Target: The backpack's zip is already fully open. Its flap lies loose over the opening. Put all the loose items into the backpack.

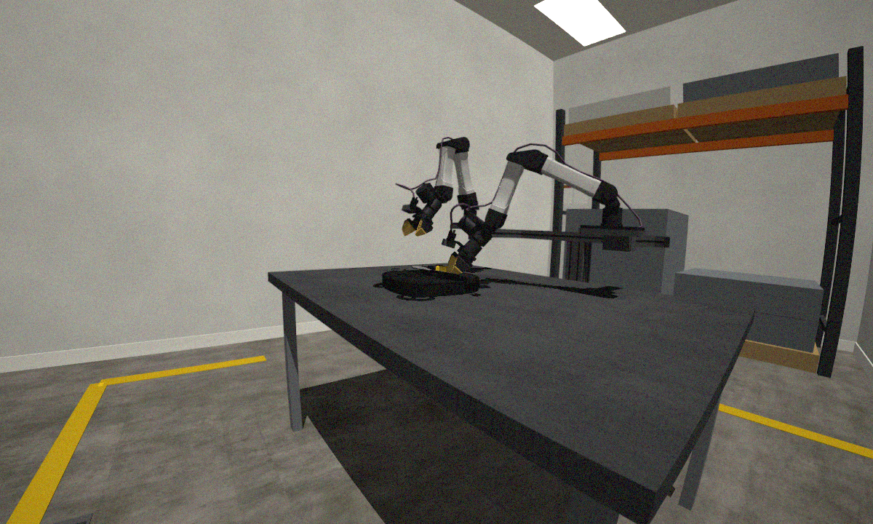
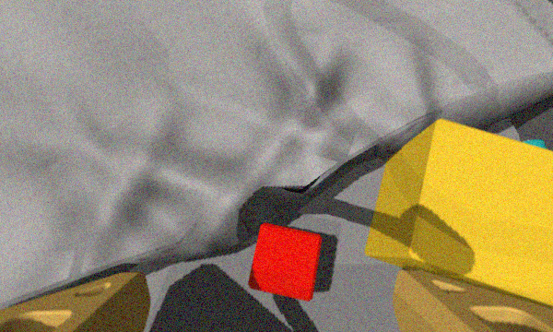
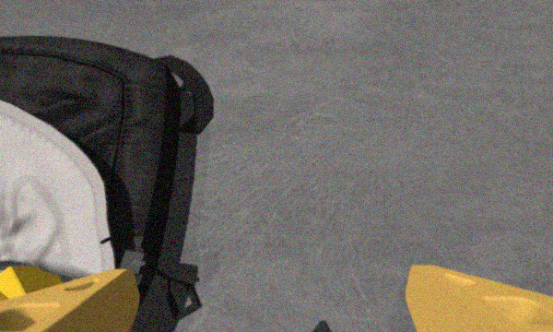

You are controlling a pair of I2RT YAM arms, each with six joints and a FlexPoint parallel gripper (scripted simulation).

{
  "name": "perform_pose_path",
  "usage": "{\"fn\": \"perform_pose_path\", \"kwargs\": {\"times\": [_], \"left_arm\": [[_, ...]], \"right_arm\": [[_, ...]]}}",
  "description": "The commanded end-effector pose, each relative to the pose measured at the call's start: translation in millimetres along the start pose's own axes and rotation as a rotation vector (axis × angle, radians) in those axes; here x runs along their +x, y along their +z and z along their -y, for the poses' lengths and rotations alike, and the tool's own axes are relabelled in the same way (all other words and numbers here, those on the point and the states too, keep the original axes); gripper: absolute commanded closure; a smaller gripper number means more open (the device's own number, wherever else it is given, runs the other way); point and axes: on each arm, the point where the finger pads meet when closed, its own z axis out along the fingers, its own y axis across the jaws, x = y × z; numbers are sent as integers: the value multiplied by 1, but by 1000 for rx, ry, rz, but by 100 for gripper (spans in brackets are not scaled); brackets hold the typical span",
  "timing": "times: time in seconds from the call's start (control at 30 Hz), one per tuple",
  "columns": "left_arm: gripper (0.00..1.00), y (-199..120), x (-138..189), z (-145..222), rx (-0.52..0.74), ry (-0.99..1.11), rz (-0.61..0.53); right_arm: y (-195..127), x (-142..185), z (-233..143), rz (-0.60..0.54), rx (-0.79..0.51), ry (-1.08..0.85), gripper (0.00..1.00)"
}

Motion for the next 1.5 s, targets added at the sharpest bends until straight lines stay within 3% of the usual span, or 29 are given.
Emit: {"fn": "perform_pose_path", "kwargs": {"times": [0.0,0.1,1.13,1.27,1.3,1.47], "left_arm": [[23,-13,-45,13,30,-38,77],[23,-20,-32,11,22,-31,63],[23,-109,-19,5,11,-21,37],[23,-110,-39,14,35,-47,84],[23,-101,-16,5,13,-19,32],[23,-101,-16,5,13,-19,31]], "right_arm": [[-1,-12,2,34,-2,0,10],[-1,-12,2,34,-2,0,10],[-1,-12,2,34,-2,0,10],[-1,-12,2,34,-2,0,10],[-1,-12,2,34,-2,0,10],[-1,-12,2,34,-2,0,10]]}}
